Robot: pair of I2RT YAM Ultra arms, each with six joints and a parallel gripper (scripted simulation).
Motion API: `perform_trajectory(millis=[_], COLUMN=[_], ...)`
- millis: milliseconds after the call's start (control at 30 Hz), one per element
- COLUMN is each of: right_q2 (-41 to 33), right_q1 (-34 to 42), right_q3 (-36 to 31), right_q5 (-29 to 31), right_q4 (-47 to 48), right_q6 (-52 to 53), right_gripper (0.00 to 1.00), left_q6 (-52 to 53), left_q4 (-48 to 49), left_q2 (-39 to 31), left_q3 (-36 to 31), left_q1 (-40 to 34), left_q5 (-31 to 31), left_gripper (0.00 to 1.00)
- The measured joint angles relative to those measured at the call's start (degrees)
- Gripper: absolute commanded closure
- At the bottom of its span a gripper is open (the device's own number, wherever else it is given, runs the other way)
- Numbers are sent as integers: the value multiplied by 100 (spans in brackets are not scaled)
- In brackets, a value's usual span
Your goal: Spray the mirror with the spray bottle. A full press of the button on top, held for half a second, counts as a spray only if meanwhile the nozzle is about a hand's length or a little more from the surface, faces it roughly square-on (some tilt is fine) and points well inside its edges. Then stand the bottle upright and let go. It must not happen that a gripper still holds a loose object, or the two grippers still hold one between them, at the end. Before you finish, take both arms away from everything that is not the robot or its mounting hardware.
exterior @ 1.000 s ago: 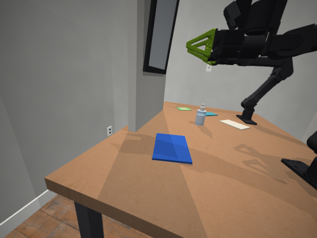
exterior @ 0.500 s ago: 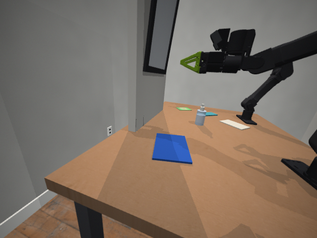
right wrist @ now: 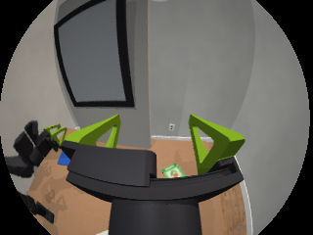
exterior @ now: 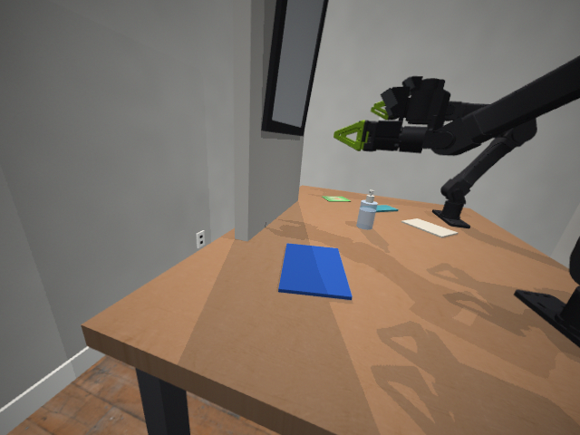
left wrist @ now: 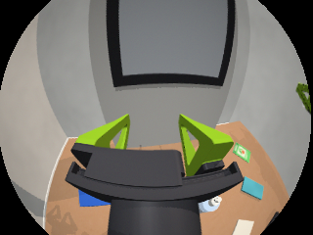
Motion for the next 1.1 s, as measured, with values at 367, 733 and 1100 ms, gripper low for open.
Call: perform_trajectory(millis=[367, 733, 1100], right_q2=[0, 0, 0], right_q1=[0, 0, 0], right_q3=[0, 0, 0], right_q5=[0, 0, 0], right_q4=[0, 0, 0], right_q6=[0, 0, 0], right_gripper=[0, 0, 0], left_q6=[0, 0, 0], left_q4=[673, 1266, 2031], left_q2=[542, 1228, 1895], left_q3=[-39, -79, -136], left_q1=[-741, -1591, -2474], left_q5=[-474, -925, -1440], left_gripper=[31, 31, 31])
